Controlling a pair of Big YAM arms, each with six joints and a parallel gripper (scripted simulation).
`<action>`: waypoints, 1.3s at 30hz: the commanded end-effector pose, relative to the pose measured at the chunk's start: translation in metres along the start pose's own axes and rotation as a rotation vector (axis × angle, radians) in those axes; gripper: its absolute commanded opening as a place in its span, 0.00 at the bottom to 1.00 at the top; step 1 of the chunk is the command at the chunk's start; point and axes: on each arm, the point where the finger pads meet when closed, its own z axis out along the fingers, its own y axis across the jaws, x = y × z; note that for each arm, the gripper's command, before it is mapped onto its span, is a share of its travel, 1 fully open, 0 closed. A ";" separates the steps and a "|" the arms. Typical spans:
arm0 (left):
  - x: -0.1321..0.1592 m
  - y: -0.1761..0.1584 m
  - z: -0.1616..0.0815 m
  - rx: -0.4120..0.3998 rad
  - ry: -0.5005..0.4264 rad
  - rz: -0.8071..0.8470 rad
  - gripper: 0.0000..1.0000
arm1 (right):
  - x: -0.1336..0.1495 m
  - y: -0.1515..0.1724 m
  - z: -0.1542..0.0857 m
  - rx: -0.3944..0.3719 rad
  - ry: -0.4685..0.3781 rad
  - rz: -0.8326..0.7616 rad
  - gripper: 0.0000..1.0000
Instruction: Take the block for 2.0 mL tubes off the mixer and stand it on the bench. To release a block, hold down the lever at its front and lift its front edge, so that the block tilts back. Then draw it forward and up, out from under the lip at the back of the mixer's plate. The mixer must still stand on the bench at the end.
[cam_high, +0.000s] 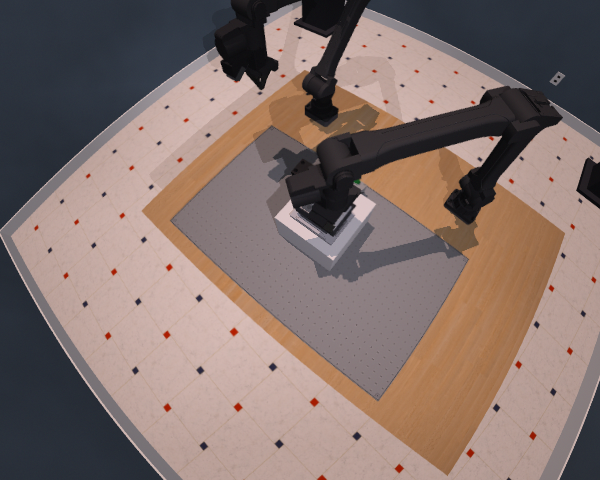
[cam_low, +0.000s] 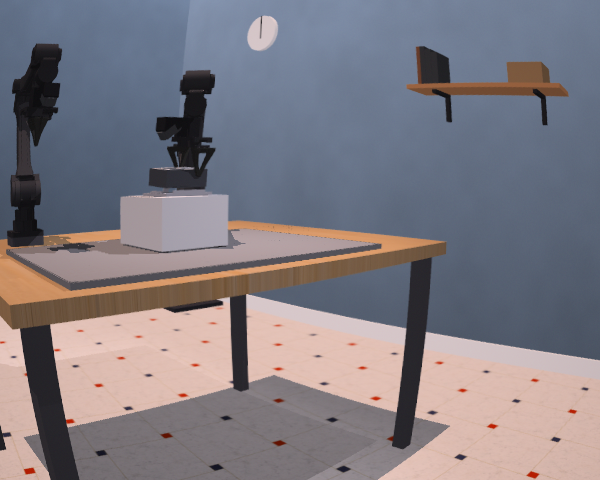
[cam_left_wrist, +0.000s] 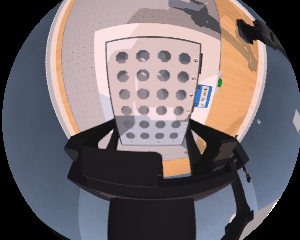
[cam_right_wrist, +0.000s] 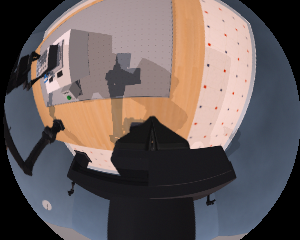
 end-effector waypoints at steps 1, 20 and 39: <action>-0.016 -0.001 -0.056 -0.084 -0.070 0.028 0.00 | -0.003 -0.001 -0.008 0.001 -0.016 -0.014 0.00; -0.023 0.009 -0.058 -0.111 -0.091 0.028 0.00 | -0.004 -0.001 -0.009 0.001 -0.019 -0.013 0.00; -0.016 0.001 -0.067 -0.104 -0.084 0.025 0.00 | -0.004 -0.001 -0.010 0.002 -0.022 -0.013 0.00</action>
